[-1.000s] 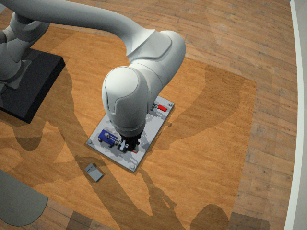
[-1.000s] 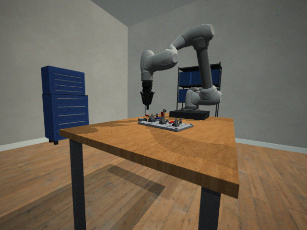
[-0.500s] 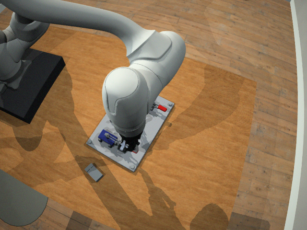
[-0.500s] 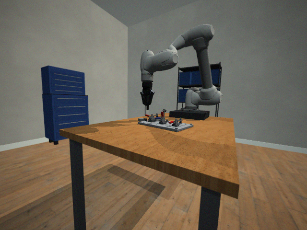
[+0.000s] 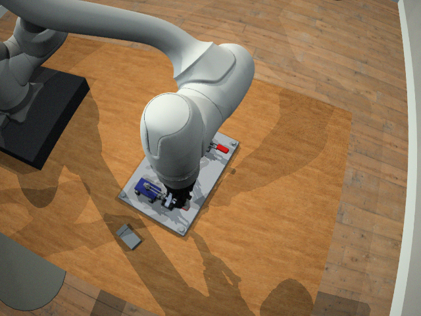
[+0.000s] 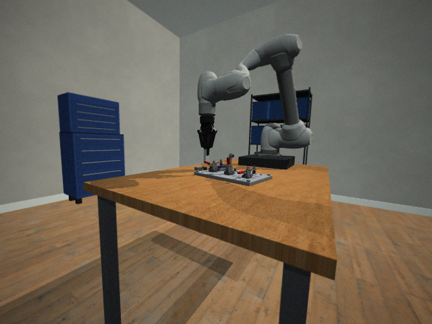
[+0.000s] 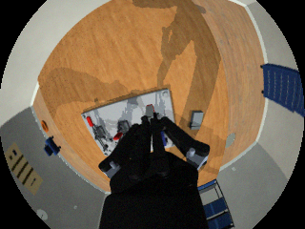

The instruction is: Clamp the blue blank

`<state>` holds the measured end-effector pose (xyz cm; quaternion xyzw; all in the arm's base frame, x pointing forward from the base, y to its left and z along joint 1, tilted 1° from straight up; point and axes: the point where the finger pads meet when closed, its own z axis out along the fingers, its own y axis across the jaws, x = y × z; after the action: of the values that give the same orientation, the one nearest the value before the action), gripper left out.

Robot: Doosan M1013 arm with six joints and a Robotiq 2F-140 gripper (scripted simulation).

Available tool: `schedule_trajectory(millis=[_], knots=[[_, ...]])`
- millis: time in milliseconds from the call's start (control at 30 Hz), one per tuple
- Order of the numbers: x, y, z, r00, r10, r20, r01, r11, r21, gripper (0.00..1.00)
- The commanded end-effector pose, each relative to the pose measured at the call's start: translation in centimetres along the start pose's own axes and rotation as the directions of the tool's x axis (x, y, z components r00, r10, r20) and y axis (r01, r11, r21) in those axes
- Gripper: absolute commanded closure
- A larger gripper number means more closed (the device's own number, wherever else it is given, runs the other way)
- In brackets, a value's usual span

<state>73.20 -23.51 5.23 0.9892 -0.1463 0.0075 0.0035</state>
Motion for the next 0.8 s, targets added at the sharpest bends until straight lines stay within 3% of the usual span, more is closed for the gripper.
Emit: schedule_trajectory(millis=[0, 767], knots=[[0.0, 0.0, -0.01, 1.0, 0.0, 0.0, 0.0, 1.0, 0.0, 1.0], [0.0, 0.0, 0.19, 1.0, 0.0, 0.0, 0.0, 1.0, 0.0, 1.0]])
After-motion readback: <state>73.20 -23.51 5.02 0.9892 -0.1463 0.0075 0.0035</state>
